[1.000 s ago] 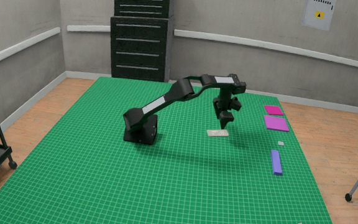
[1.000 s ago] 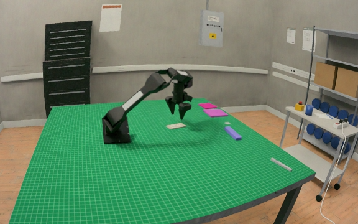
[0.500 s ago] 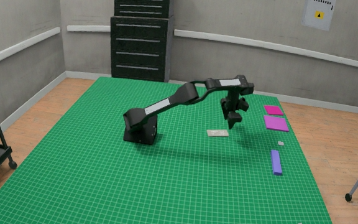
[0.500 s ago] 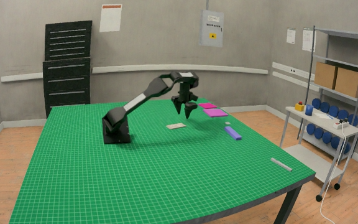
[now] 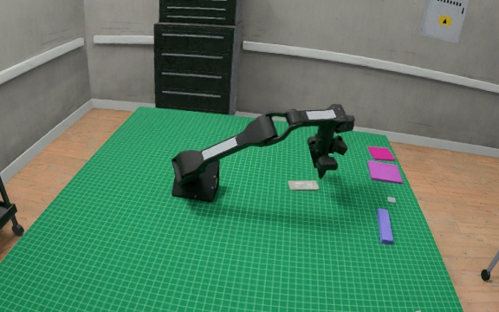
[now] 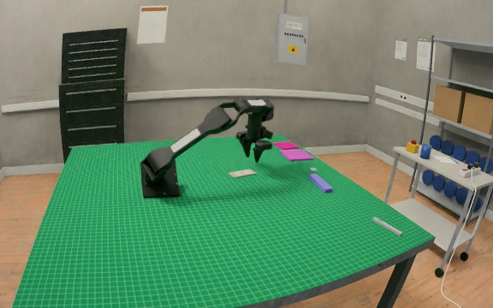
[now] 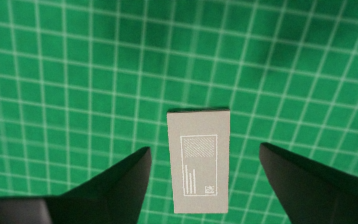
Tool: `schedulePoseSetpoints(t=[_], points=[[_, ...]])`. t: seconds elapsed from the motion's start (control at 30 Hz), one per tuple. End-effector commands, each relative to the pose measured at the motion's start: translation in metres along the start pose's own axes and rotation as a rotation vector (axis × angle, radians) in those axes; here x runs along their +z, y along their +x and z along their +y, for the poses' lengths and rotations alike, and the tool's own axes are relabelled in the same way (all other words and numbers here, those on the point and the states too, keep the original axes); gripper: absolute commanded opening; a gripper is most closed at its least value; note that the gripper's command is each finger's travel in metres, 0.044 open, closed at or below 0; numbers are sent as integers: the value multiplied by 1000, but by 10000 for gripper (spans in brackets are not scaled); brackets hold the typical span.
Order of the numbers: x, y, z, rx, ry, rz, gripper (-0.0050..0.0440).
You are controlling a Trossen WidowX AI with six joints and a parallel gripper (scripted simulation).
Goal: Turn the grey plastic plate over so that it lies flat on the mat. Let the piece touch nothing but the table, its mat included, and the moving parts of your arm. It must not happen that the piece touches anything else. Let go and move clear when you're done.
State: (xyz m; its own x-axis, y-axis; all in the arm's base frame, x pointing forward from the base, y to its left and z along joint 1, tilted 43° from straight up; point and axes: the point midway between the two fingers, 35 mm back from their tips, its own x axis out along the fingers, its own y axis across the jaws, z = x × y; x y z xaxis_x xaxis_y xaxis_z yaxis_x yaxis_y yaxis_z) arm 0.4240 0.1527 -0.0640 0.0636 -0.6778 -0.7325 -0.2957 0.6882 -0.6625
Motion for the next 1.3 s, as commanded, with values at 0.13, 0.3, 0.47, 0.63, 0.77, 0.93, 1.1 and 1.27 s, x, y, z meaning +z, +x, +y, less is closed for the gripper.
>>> schedulePoseSetpoints(t=[0.13,0.3,0.47,0.63,0.77,0.93,1.1,1.27], points=[[3,-2,-4,4,16,-7,314],[3,-2,-4,4,16,-7,314],[3,-2,-4,4,16,-7,314],[3,-2,-4,4,16,-7,314],[2,0,-3,2,13,-5,314],[0,3,-2,-1,5,3,314],[1,5,-2,-2,1,2,314],[1,9,-2,-3,1,2,314]])
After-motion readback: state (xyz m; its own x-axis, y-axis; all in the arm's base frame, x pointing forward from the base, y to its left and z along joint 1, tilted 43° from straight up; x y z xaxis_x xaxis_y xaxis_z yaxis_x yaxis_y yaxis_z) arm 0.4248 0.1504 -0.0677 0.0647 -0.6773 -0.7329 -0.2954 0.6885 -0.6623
